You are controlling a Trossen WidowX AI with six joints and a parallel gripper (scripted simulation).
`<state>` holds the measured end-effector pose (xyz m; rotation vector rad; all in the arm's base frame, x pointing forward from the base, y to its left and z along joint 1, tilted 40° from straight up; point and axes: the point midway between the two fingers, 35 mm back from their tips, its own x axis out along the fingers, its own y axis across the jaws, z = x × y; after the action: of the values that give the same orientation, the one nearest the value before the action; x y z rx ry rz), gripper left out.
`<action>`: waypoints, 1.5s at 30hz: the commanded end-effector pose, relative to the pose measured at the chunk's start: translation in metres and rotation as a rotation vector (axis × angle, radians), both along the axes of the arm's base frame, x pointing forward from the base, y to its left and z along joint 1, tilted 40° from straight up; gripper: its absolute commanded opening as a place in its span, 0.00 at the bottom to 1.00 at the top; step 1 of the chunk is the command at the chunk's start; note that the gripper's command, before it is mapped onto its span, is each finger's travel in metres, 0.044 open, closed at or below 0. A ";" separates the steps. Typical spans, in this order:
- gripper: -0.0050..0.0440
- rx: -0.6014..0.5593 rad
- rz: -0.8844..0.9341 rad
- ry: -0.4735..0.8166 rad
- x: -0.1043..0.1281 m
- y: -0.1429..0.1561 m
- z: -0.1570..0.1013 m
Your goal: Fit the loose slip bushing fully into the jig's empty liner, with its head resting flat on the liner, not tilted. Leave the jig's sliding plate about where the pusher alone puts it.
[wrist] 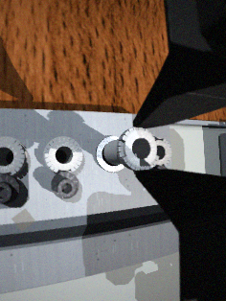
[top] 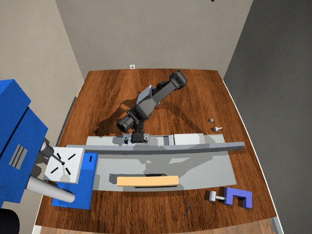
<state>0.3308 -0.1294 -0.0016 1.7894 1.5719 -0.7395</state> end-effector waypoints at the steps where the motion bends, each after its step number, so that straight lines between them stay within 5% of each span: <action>1: 0.00 -0.013 -0.002 -0.017 0.004 -0.005 0.003; 45: 0.00 0.001 -0.002 -0.003 0.004 0.006 -0.005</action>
<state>0.3326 -0.1269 -0.0051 1.7910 1.5633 -0.7427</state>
